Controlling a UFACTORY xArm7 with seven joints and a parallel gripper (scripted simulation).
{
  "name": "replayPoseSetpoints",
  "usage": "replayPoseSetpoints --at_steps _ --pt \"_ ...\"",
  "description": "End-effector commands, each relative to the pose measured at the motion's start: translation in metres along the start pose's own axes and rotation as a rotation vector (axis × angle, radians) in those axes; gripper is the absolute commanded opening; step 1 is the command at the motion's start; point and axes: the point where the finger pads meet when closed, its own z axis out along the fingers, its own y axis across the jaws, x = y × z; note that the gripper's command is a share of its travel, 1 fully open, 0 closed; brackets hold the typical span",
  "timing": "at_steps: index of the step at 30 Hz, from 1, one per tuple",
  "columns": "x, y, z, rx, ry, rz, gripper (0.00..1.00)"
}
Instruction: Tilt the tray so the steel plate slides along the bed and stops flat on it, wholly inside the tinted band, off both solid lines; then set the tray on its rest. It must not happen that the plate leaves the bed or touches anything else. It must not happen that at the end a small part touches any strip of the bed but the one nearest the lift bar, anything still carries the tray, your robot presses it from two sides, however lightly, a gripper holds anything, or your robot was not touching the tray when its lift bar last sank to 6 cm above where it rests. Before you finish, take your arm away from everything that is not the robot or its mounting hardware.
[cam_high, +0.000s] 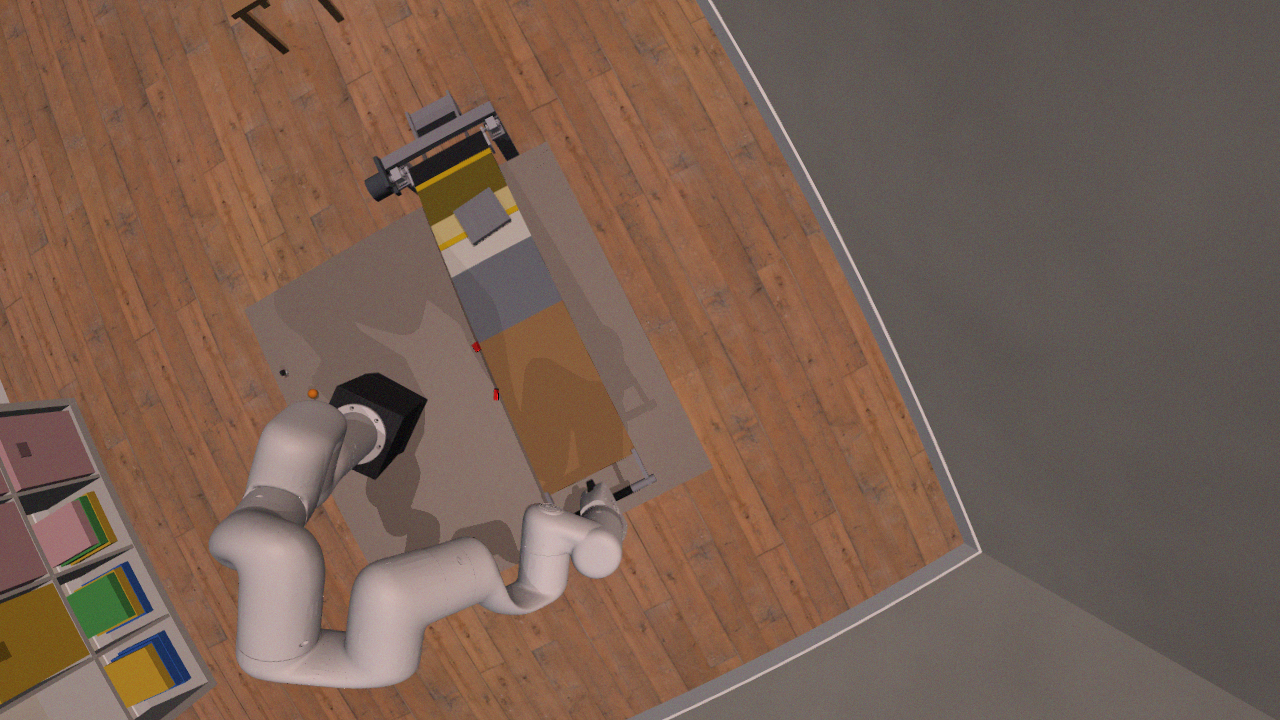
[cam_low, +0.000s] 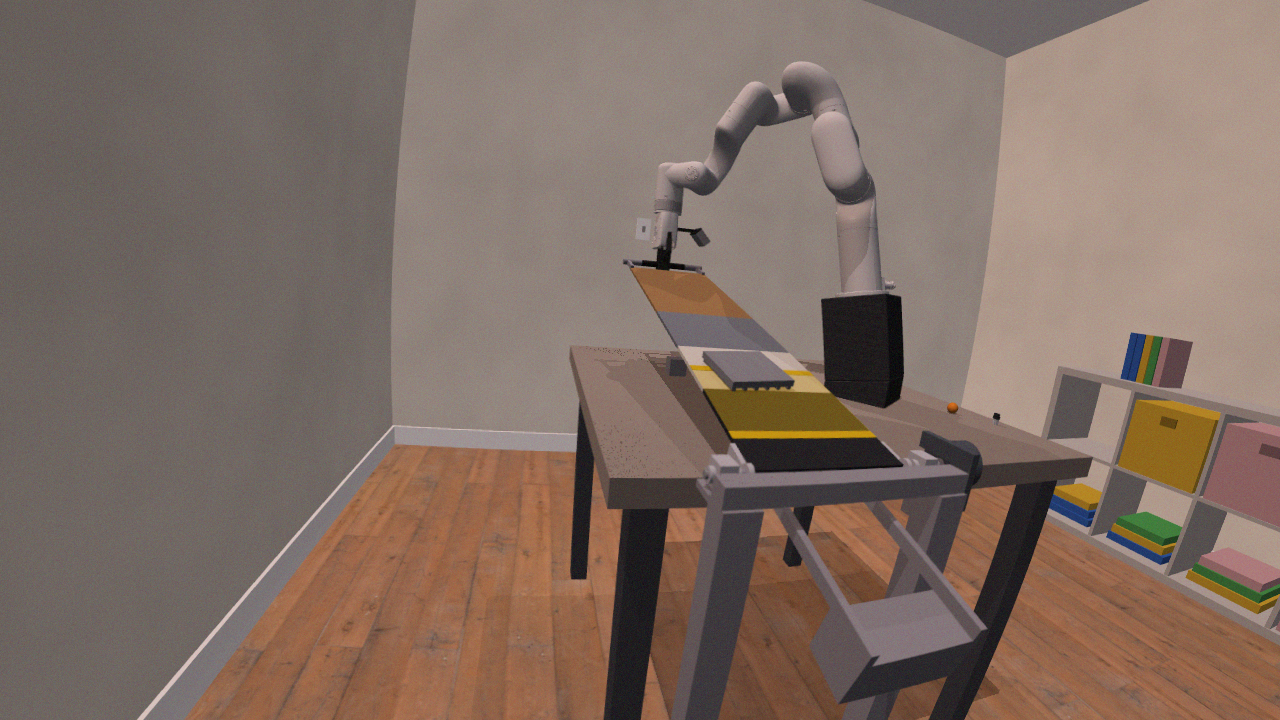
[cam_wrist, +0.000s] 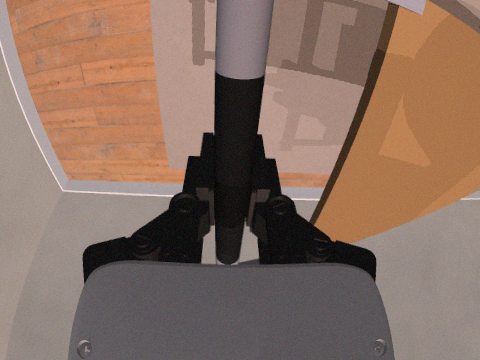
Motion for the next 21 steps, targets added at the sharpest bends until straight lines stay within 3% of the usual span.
replayPoseSetpoints --at_steps 1,21 --pt "0.0 -0.013 0.053 0.0 -0.003 0.002 0.0" --pt "0.0 -0.015 0.064 0.0 -0.003 0.002 0.0"
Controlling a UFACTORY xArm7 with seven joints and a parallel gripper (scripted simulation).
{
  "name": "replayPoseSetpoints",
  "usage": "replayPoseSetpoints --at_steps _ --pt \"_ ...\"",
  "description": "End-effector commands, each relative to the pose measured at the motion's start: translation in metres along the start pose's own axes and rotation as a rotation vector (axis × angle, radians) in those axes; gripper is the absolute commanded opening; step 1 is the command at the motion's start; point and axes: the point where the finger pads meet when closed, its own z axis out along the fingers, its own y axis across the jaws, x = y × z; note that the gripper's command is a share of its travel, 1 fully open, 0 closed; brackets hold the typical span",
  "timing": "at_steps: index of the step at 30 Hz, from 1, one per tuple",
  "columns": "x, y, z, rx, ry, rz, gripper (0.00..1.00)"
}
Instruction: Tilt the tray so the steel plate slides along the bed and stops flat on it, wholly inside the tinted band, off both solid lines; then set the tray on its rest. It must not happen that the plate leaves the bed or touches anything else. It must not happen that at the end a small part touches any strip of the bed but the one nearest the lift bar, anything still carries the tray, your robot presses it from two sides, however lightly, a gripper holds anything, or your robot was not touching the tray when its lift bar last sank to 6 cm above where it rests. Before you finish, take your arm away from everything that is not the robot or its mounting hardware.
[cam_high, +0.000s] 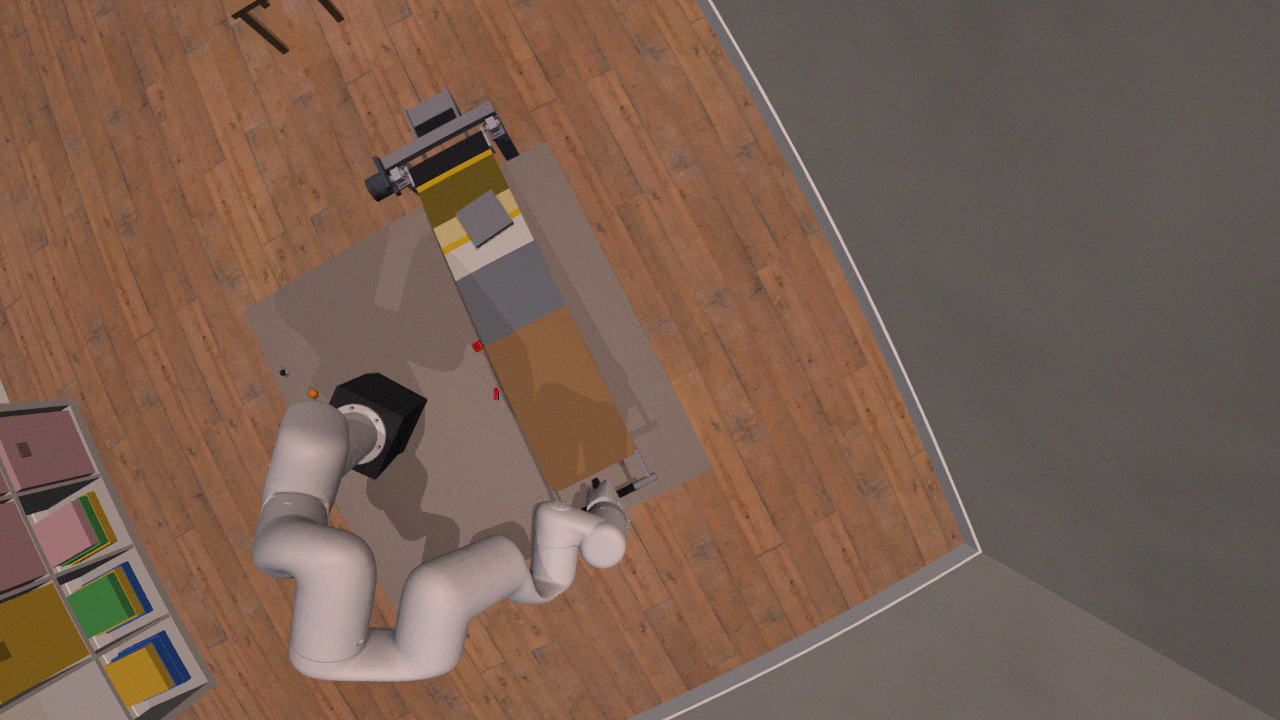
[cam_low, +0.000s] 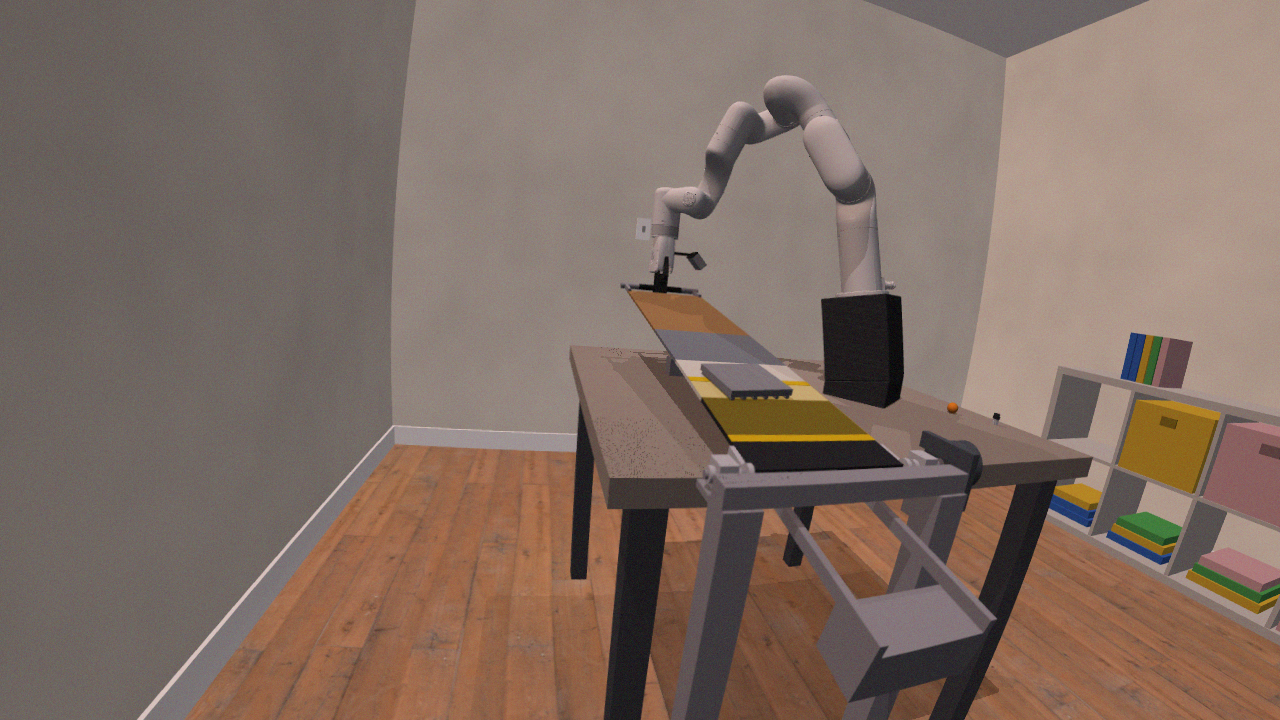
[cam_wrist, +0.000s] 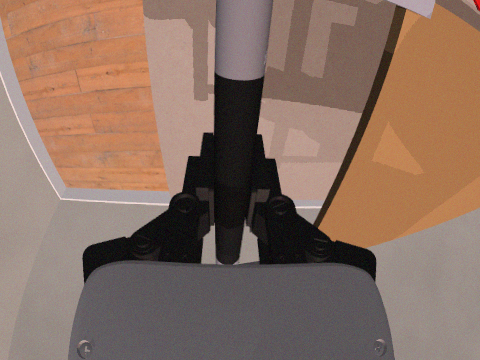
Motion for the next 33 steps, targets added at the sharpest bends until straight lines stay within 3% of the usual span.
replayPoseSetpoints --at_steps 1,4,7,9,10,13,15,33 --pt "-0.001 -0.001 -0.001 0.003 -0.004 0.0 0.0" --pt "-0.001 0.0 -0.011 0.003 -0.004 0.0 0.0" --pt "-0.001 0.011 -0.062 0.003 -0.004 0.0 0.0" --pt "-0.001 0.016 -0.08 0.003 -0.004 0.0 0.0" --pt "-0.001 0.015 -0.075 0.003 -0.004 0.0 0.0" --pt "-0.001 0.003 -0.025 0.003 -0.004 0.0 0.0" --pt "-0.001 -0.001 -0.006 0.003 -0.004 0.0 0.0" --pt "-0.001 -0.002 0.001 0.003 -0.004 0.0 0.0"
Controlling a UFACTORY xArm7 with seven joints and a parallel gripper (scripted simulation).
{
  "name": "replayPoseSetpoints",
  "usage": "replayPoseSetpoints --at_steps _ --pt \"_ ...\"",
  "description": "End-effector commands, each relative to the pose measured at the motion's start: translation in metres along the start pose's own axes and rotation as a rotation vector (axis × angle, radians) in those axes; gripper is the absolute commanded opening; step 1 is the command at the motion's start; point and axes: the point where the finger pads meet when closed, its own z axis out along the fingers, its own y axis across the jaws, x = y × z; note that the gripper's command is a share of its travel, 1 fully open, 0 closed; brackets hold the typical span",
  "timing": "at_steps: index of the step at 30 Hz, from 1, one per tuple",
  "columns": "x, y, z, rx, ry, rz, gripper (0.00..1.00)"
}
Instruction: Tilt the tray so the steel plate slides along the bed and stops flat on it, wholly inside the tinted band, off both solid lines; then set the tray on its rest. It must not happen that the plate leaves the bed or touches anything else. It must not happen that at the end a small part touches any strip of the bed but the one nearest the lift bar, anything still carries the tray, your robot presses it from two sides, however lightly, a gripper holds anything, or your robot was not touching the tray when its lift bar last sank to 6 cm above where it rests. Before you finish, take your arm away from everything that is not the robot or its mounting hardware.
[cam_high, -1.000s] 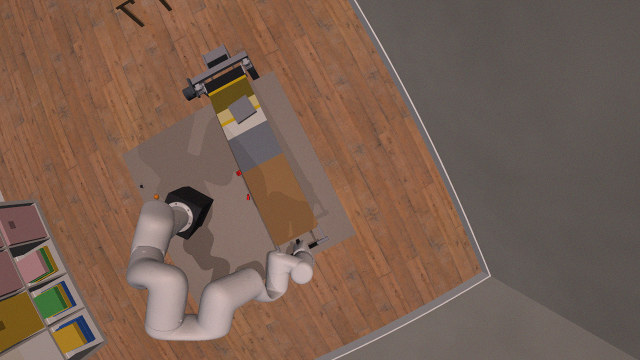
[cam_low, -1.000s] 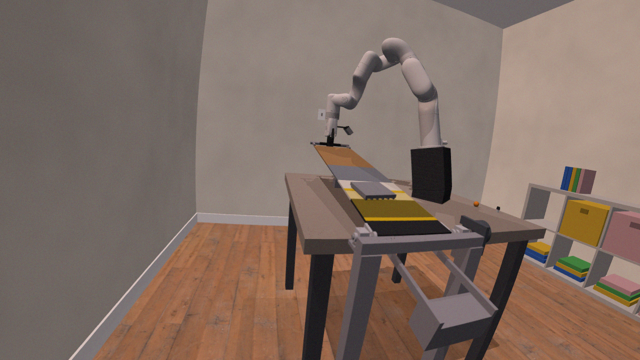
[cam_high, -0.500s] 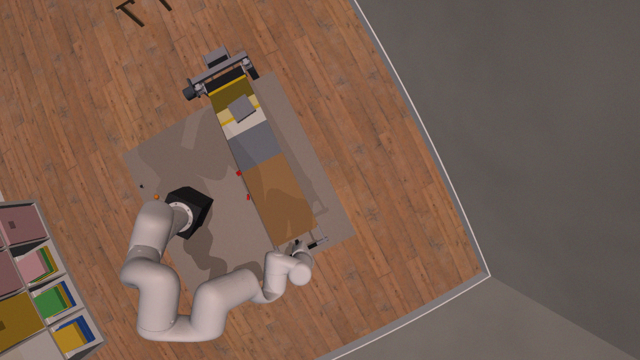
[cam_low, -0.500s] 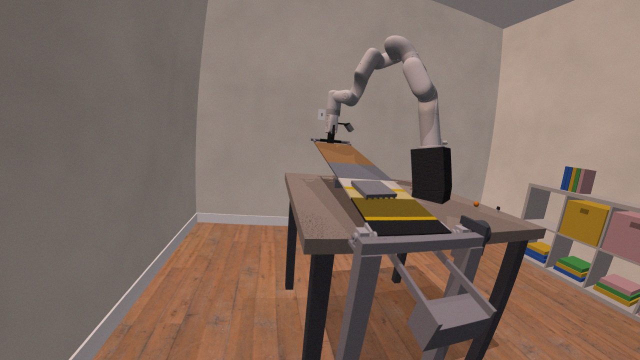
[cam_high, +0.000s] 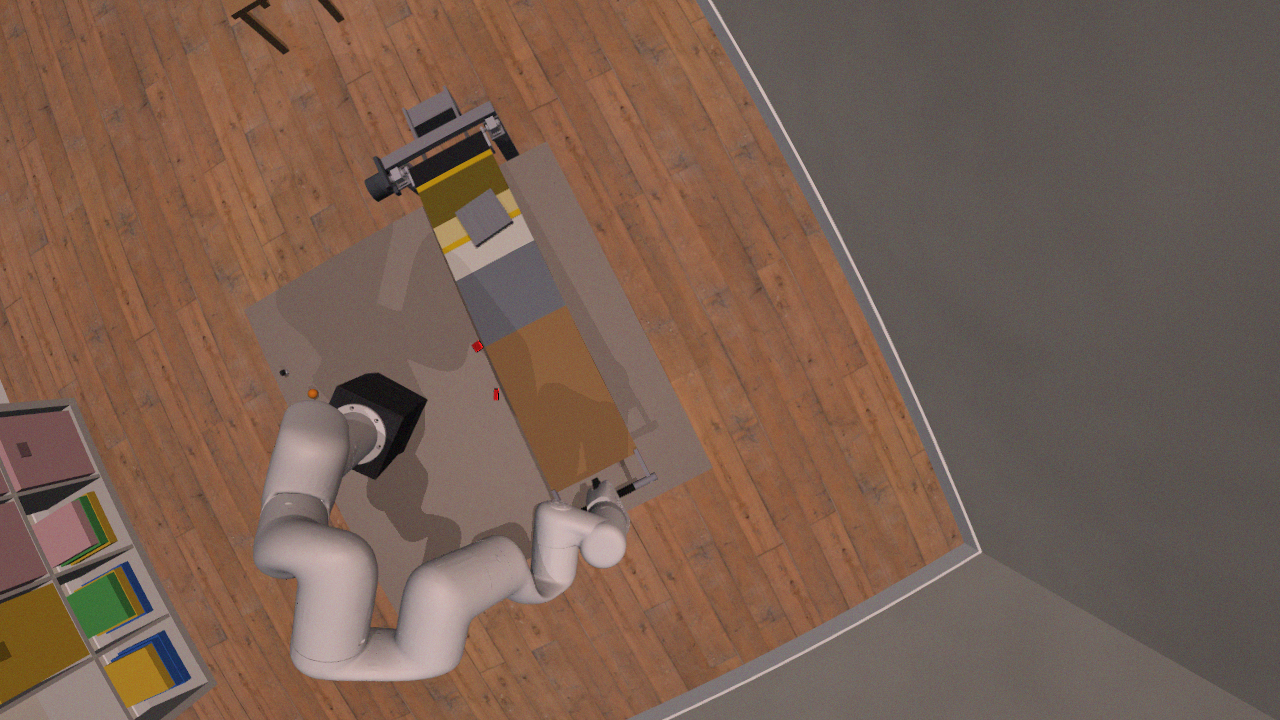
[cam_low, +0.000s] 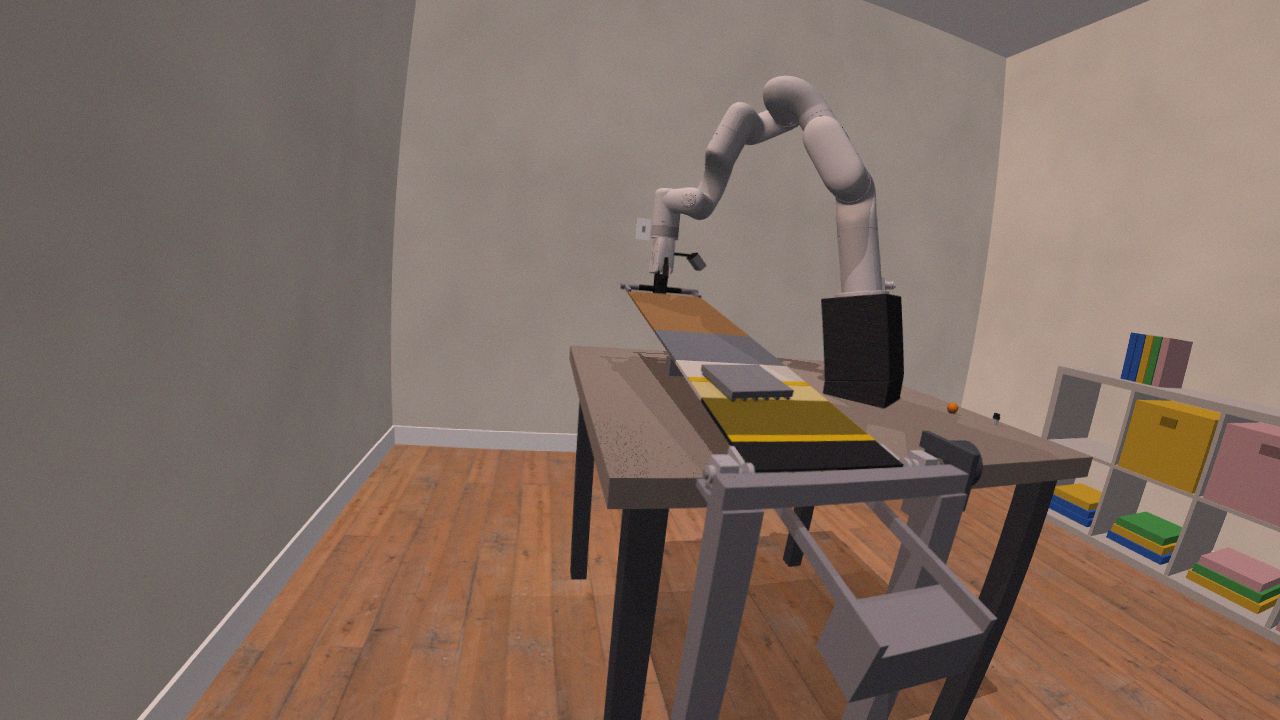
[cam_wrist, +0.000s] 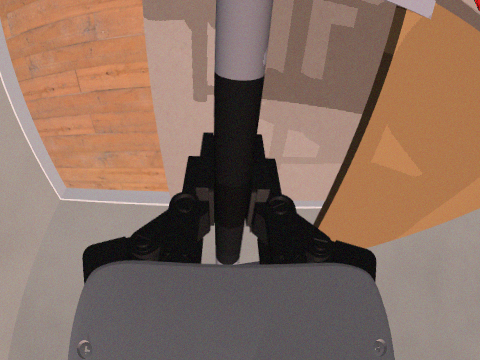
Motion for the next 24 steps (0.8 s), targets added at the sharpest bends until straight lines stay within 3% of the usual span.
replayPoseSetpoints --at_steps 1,4,9,10,12,15,24 --pt "-0.002 -0.001 -0.001 0.003 -0.004 0.0 0.0" --pt "-0.002 -0.001 -0.001 0.003 -0.004 0.0 0.0" --pt "-0.001 0.014 -0.075 0.003 -0.004 0.0 0.0" --pt "-0.001 0.016 -0.08 0.003 -0.004 0.0 0.0" --pt "-0.001 0.011 -0.062 0.003 -0.004 0.0 0.0" --pt "-0.001 0.0 -0.011 0.003 -0.004 0.0 0.0" --pt "-0.002 -0.001 -0.001 0.003 -0.004 0.0 0.0"
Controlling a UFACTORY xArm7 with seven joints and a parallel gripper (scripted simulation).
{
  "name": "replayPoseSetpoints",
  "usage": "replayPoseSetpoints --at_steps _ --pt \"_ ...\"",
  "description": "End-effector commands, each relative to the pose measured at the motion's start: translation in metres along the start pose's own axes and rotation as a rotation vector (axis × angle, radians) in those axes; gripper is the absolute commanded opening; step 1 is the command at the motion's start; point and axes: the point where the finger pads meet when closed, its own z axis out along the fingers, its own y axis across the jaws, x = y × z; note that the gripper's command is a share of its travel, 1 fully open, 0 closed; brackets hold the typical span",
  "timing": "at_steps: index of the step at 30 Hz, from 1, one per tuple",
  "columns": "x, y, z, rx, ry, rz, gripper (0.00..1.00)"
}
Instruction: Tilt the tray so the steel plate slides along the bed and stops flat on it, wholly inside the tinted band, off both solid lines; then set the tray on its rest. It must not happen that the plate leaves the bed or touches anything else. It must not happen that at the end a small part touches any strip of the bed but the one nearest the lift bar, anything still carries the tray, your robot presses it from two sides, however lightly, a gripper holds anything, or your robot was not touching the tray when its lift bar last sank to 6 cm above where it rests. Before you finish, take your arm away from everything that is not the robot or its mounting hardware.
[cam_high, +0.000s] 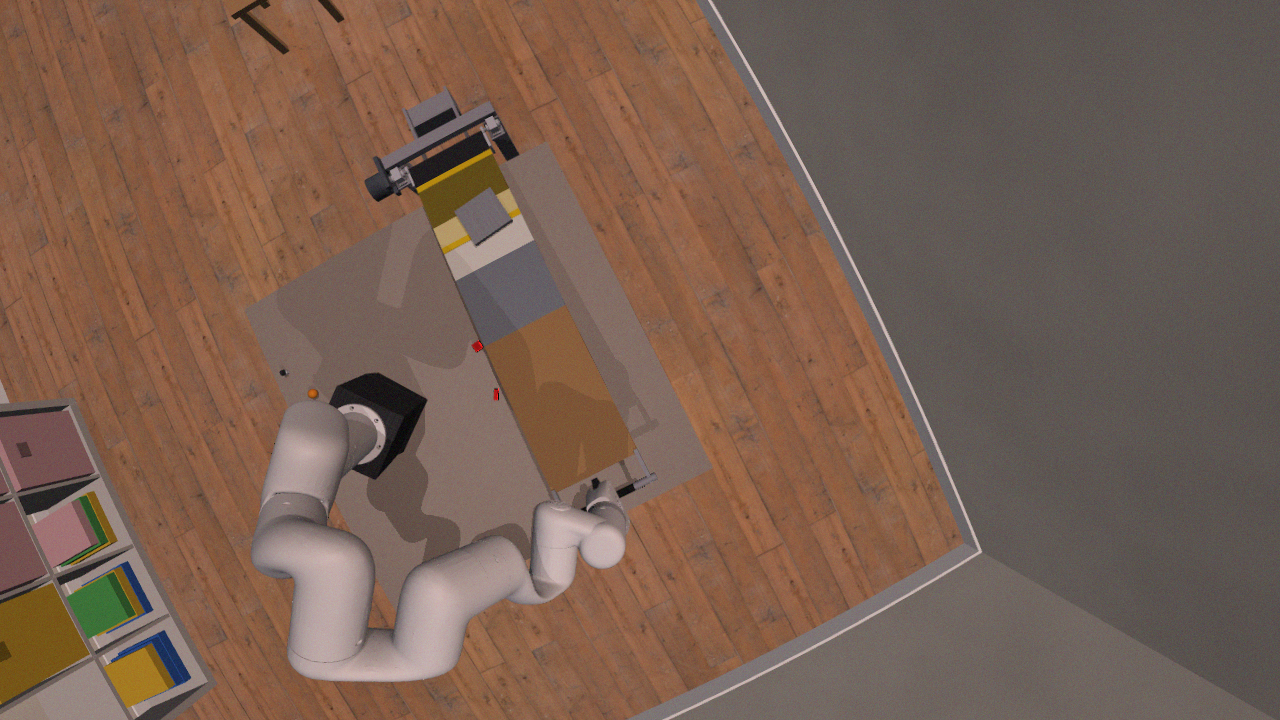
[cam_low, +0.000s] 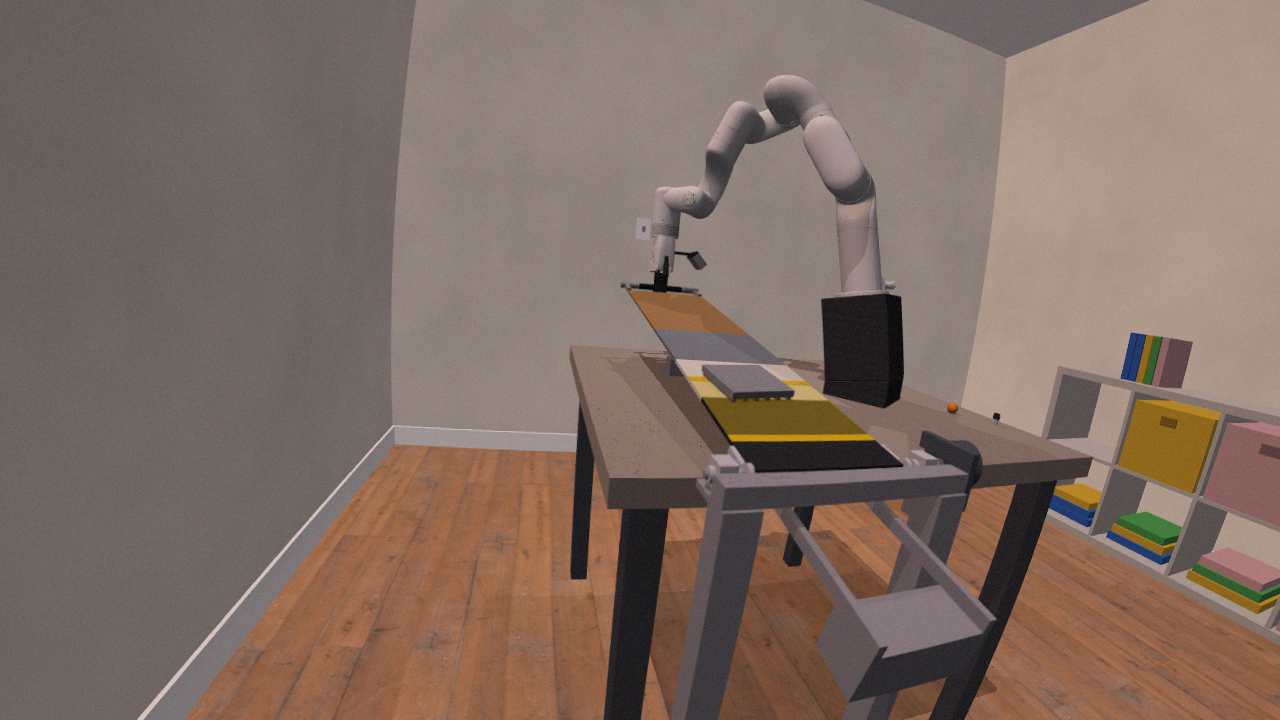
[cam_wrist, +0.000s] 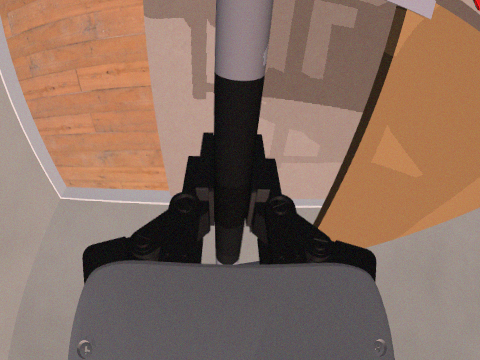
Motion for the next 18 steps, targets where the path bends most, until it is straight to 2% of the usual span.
replayPoseSetpoints --at_steps 1,14,16,18 --pt "-0.001 -0.002 0.003 0.002 -0.001 0.0 0.0" --pt "-0.001 -0.002 0.004 0.002 -0.001 0.0 0.0" --pt "-0.001 0.002 -0.019 0.002 -0.001 0.0 0.0" --pt "-0.001 0.01 -0.056 0.002 -0.001 0.0 0.0"
